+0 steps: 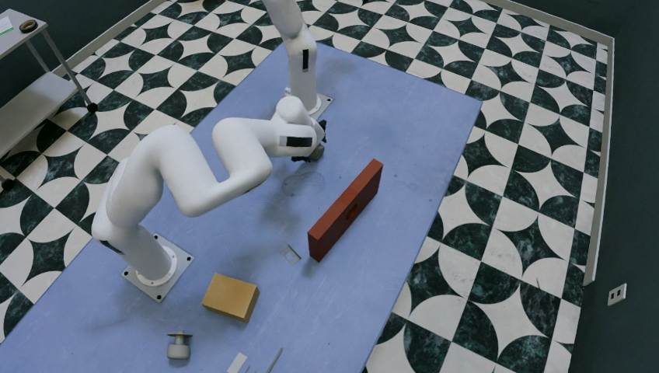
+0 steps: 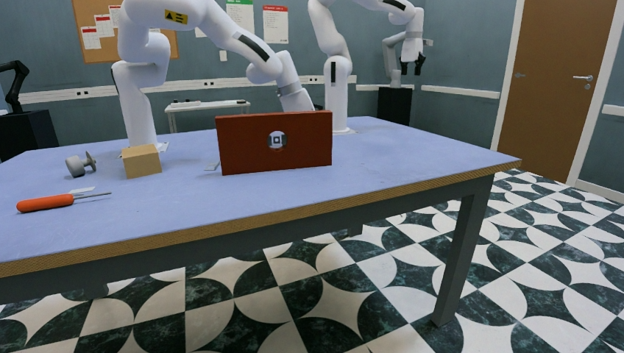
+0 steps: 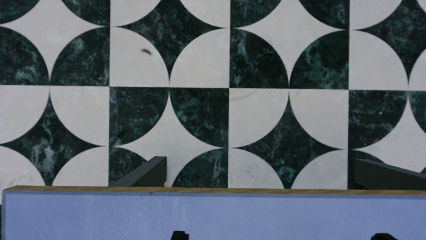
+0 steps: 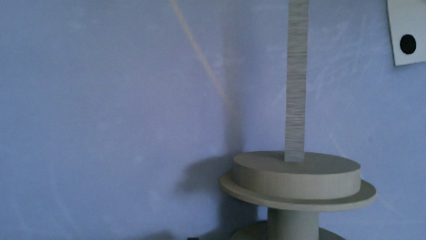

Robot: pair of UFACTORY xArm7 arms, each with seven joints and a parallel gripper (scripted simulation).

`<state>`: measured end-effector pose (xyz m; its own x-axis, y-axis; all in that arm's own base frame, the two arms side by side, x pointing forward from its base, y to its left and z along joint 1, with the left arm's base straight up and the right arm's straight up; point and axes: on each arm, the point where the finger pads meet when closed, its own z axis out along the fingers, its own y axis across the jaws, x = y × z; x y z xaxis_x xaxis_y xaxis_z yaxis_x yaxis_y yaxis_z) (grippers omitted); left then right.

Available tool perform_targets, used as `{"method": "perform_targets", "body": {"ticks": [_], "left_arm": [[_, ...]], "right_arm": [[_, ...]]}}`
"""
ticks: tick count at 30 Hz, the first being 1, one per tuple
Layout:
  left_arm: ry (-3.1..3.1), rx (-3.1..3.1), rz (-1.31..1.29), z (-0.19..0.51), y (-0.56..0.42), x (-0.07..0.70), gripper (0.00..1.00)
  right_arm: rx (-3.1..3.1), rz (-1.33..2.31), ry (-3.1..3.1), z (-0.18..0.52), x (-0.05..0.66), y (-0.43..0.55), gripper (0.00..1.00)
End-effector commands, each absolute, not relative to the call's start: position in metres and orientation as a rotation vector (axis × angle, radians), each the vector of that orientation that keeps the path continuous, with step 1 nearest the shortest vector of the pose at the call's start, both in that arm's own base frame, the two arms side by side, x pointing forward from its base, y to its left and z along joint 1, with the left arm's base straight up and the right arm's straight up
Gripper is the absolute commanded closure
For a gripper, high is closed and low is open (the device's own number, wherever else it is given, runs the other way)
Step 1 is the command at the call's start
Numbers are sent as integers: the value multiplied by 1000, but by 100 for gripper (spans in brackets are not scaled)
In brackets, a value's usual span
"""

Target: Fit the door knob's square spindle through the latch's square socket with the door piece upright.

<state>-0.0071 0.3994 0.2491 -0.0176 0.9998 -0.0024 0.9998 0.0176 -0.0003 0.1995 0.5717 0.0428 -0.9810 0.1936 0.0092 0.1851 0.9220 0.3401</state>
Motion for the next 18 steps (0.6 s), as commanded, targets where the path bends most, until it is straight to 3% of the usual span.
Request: {"method": "perform_targets", "body": {"ticks": [1,14,15,18], "left_arm": [[2241,2202,0,250,400,-7,0],[2241,2202,0,250,400,-7,0],[2241,2202,0,250,400,-7,0],[2241,2202,0,250,400,-7,0]], "right_arm": [[301,542,3054,41,200,574,9],[301,542,3054,41,200,574,9],[301,542,3054,41,200,574,39],[301,542,3054,41,200,574,39]]}}
